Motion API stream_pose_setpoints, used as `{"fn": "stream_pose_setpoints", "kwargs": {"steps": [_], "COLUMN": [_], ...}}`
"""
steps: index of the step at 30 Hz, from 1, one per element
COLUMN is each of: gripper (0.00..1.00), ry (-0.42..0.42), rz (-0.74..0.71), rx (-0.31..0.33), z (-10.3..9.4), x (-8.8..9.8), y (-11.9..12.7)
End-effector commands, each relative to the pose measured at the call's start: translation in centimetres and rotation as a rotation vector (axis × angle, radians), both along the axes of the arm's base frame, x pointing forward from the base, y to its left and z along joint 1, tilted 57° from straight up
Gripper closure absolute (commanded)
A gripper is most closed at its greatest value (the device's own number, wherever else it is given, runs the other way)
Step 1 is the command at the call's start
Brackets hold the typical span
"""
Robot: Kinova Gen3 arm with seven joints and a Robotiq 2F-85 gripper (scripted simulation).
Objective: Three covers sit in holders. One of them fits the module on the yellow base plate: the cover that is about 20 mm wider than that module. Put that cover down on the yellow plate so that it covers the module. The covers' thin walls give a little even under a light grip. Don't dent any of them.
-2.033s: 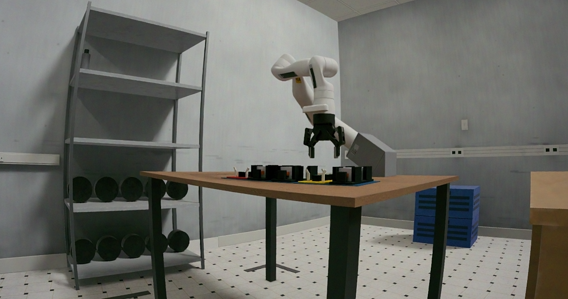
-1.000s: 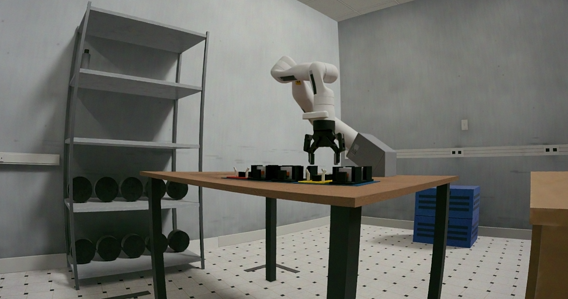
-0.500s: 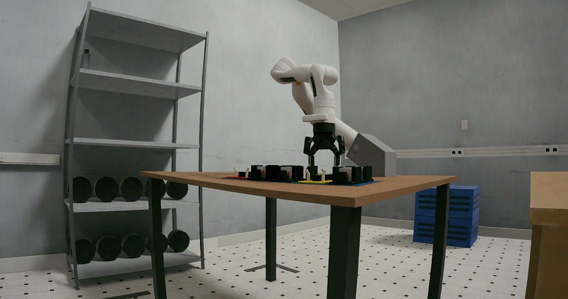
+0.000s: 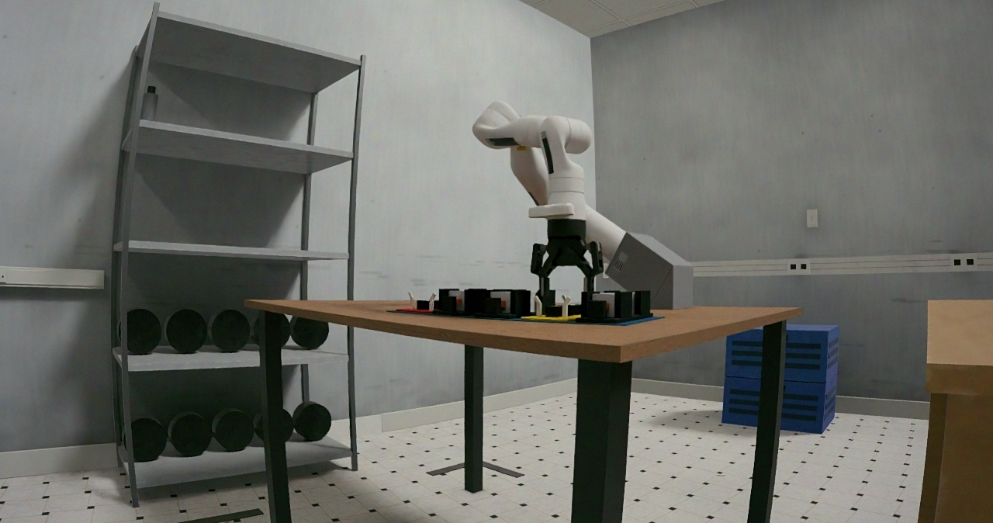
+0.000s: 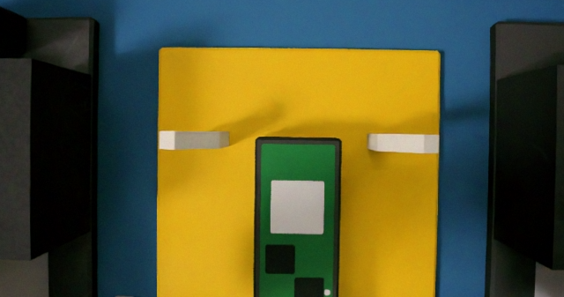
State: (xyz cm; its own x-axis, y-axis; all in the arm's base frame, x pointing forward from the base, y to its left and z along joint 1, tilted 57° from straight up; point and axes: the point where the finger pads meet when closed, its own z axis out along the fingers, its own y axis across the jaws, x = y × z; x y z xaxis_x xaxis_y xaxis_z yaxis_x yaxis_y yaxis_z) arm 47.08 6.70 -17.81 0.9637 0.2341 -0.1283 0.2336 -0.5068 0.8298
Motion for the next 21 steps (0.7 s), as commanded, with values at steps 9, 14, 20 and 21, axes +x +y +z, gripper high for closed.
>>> {"fn": "stream_pose_setpoints", "kwargs": {"steps": [9, 14, 20, 21], "gripper": [0.00, 0.00, 0.00, 0.00], "ry": [-0.001, -0.001, -0.001, -0.001], "rz": [0.001, 0.001, 0.001, 0.001], "rx": [0.001, 0.001, 0.001, 0.001], "z": [-0.5, -0.5, -0.7, -0.8], "x": [0.2, 0.2, 0.2, 0.2], "y": [-0.7, -0.7, -1.0, -1.1]}}
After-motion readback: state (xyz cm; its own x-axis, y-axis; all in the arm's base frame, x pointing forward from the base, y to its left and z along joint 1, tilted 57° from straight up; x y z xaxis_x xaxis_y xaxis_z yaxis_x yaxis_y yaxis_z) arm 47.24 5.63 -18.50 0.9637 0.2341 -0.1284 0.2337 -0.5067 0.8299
